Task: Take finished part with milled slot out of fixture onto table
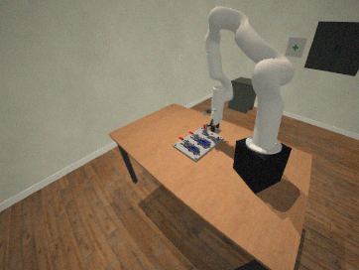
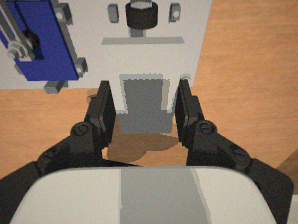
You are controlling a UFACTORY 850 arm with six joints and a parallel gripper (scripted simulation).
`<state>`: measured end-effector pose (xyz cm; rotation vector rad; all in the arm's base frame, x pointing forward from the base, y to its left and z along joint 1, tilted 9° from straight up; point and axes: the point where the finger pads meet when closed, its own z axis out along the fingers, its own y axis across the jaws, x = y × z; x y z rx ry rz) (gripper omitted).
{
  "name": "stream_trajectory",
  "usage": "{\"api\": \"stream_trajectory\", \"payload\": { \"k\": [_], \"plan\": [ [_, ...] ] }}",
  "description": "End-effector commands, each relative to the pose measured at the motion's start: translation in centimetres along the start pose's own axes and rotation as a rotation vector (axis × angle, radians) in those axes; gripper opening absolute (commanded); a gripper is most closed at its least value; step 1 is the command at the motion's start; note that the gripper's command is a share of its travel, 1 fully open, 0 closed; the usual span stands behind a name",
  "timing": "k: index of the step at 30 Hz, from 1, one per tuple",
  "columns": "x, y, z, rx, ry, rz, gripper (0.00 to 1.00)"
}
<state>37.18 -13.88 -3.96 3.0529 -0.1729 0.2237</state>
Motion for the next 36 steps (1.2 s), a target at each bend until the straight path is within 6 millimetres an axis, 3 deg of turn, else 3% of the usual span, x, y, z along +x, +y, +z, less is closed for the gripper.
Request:
{"api": "stream_trajectory", "payload": {
  "k": [1, 23, 36],
  "plan": [
    [0.0, 0.0, -0.1, 0.0, 0.001, 0.0, 0.0],
    [0.0, 0.3, -0.1, 0.0, 0.001, 0.0, 0.0],
    [0.0, 1.6, -0.1, 0.0, 0.001, 0.0, 0.0]
  ]
}}
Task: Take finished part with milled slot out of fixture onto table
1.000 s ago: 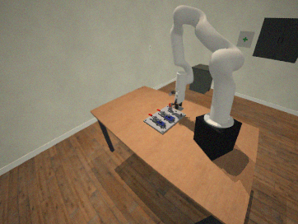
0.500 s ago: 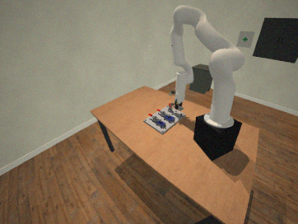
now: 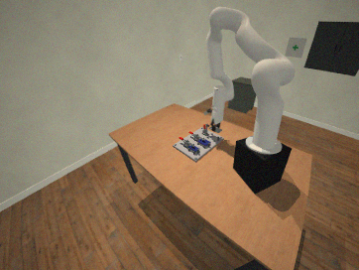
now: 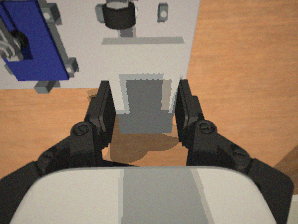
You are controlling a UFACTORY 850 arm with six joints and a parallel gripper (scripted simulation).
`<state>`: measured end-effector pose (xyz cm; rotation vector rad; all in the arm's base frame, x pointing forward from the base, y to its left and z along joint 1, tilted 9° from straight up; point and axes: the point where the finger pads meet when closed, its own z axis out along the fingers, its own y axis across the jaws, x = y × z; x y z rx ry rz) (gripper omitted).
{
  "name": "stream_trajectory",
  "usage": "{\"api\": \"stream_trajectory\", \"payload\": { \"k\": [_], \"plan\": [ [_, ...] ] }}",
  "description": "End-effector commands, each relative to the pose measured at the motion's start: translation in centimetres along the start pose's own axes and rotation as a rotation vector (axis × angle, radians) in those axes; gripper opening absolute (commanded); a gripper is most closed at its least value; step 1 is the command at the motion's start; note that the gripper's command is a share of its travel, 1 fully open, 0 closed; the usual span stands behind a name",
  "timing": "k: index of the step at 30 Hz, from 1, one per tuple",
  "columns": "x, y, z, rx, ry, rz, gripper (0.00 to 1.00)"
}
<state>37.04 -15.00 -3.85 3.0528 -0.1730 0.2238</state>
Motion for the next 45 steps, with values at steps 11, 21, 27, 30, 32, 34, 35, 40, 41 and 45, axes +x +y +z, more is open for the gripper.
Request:
{"api": "stream_trajectory", "payload": {
  "k": [11, 21, 27, 30, 32, 34, 35, 40, 41, 45],
  "plan": [
    [0.1, 2.2, 0.0, 0.0, 0.001, 0.0, 0.0],
    [0.1, 4.1, 0.0, 0.0, 0.001, 0.0, 0.0],
    [0.1, 5.5, 0.0, 0.0, 0.001, 0.0, 0.0],
    [0.1, 6.3, 0.0, 0.0, 0.001, 0.0, 0.0],
    [0.1, 6.8, 0.0, 0.0, 0.001, 0.0, 0.0],
    [0.1, 7.2, 0.0, 0.0, 0.001, 0.0, 0.0],
    [0.1, 7.5, 0.0, 0.0, 0.001, 0.0, 0.0],
    [0.1, 8.1, 0.0, 0.0, 0.001, 0.0, 0.0],
    [0.1, 8.3, 0.0, 0.0, 0.001, 0.0, 0.0],
    [0.1, 9.1, 0.0, 0.0, 0.001, 0.0, 0.0]
  ]
}}
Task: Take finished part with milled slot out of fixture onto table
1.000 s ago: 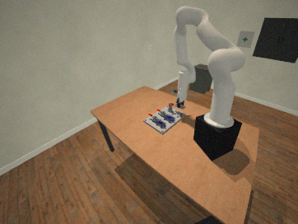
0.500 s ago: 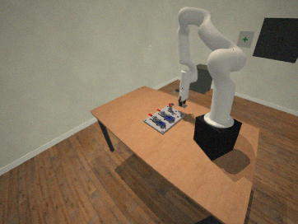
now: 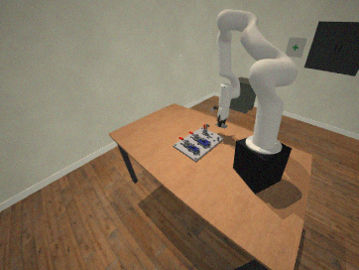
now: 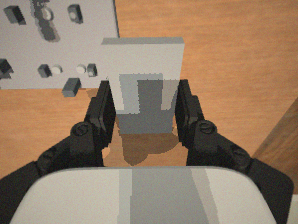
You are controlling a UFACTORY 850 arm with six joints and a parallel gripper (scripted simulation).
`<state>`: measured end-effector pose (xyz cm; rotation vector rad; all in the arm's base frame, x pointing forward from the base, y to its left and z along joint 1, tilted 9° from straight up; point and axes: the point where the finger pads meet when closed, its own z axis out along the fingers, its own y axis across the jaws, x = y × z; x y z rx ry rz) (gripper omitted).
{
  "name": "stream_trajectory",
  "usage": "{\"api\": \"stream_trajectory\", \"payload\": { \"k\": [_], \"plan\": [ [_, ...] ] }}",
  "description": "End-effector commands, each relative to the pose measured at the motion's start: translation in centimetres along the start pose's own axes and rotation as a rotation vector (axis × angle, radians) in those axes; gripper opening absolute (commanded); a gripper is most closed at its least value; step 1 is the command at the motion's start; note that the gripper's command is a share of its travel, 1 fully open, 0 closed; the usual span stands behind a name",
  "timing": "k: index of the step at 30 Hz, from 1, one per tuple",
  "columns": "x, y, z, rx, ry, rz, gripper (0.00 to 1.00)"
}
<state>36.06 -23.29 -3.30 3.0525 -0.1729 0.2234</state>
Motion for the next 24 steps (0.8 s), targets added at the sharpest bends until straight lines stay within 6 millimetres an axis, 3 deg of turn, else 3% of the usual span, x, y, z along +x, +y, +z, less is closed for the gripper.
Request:
{"api": "stream_trajectory", "payload": {
  "k": [1, 24],
  "plan": [
    [0.1, 0.9, 0.0, 0.0, 0.001, 0.0, 0.0],
    [0.1, 2.5, 0.0, 0.0, 0.001, 0.0, 0.0]
  ]
}}
